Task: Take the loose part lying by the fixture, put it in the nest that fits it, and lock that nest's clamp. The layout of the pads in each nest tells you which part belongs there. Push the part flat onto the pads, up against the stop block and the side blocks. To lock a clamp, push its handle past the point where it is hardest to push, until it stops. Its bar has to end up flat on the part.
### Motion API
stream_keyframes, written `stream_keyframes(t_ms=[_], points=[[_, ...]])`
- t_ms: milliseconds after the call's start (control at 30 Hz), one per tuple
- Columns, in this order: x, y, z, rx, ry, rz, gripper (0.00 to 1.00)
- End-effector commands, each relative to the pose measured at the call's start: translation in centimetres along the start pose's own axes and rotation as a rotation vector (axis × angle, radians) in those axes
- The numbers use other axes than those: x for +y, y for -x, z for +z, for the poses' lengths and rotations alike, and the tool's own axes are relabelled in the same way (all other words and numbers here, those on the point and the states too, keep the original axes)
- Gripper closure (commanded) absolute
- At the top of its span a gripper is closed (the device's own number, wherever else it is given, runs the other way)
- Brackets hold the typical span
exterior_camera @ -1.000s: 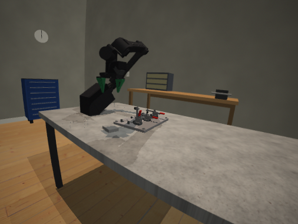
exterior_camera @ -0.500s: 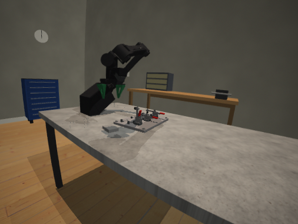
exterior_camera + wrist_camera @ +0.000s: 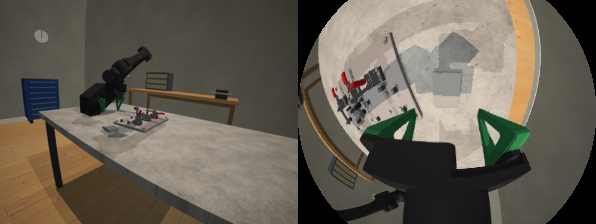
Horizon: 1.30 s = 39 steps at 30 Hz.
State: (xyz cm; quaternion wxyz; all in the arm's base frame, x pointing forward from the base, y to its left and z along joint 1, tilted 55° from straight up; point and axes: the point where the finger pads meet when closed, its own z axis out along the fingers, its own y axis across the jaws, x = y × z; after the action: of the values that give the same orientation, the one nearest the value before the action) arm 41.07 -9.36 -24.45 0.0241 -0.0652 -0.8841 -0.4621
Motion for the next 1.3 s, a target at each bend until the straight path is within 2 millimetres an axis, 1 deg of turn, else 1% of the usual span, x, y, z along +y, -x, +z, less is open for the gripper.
stream_keyframes(t_ms=[0,100,167,400,600,733,767,900,1267], points=[[-0.2,-0.6,3.1,0.02,0.002,0.034,0.08],[-0.2,-0.7,4.4,0.02,0.002,0.034,0.08],[-0.2,-0.7,4.4,0.02,0.002,0.034,0.08],[-0.2,-0.8,6.8,0.02,0.002,0.035,0.08],[-0.2,-0.8,7.9,0.02,0.002,0.035,0.08],[-0.2,-0.8,8.1,0.02,0.002,0.035,0.08],[-1.0,-0.6,6.6,-0.016,0.005,0.053,0.08],[-0.6,-0.7,7.2,0.001,0.005,0.05,0.08],[-0.6,-0.8,7.2,0.002,0.005,0.05,0.08]])
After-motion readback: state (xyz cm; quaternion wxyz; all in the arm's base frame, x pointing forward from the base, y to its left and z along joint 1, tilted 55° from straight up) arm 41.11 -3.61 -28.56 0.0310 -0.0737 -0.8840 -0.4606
